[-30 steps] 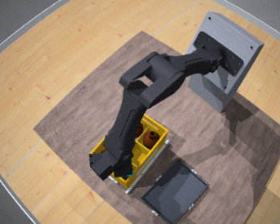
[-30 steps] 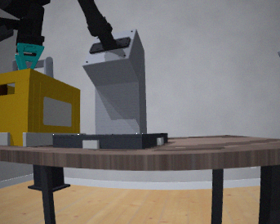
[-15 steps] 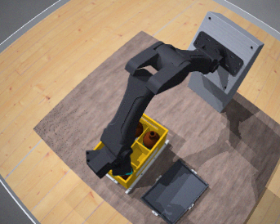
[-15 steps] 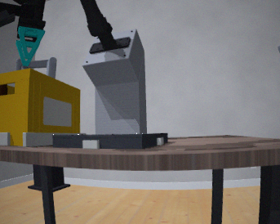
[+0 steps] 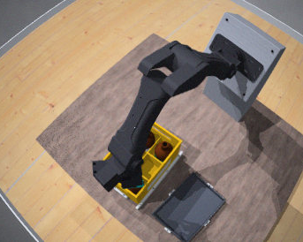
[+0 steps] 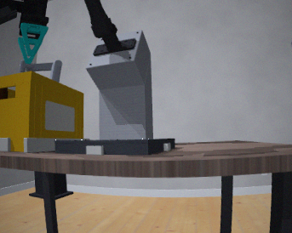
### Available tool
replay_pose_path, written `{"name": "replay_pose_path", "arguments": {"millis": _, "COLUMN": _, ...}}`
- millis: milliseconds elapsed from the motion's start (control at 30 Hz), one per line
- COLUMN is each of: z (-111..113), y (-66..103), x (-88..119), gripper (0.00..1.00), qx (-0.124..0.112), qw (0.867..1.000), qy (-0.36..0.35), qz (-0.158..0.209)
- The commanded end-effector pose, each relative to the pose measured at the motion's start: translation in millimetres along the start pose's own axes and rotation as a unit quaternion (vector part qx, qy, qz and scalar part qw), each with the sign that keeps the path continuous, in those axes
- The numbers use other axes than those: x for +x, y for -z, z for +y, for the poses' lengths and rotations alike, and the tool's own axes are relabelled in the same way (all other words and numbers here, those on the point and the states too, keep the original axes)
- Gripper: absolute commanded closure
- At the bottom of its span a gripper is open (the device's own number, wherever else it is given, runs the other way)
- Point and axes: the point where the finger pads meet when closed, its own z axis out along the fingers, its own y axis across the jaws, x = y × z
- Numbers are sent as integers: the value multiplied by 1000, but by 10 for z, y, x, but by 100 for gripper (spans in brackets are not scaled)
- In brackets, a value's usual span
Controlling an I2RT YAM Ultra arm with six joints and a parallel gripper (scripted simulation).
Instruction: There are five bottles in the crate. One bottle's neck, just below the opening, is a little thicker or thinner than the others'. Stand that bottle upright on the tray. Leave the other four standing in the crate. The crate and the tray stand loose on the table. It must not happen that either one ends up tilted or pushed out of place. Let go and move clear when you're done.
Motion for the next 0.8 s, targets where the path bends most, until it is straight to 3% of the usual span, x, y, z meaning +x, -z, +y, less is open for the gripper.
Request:
{"name": "replay_pose_path", "arguments": {"millis": 0, "z": -36, "y": 124, "x": -46, "gripper": 39, "qx": 1, "qw": 1000, "qy": -3, "qz": -8}}
{"name": "replay_pose_path", "arguments": {"millis": 200, "z": -36, "y": 124, "x": -46, "gripper": 39, "qx": 1, "qw": 1000, "qy": -3, "qz": -8}}
{"name": "replay_pose_path", "arguments": {"millis": 233, "z": -19, "y": 133, "x": -68, "gripper": 100, "qx": -1, "qw": 1000, "qy": -3, "qz": -11}}
{"name": "replay_pose_path", "arguments": {"millis": 767, "z": -19, "y": 133, "x": -68, "gripper": 100, "qx": -1, "qw": 1000, "qy": -3, "qz": -12}}
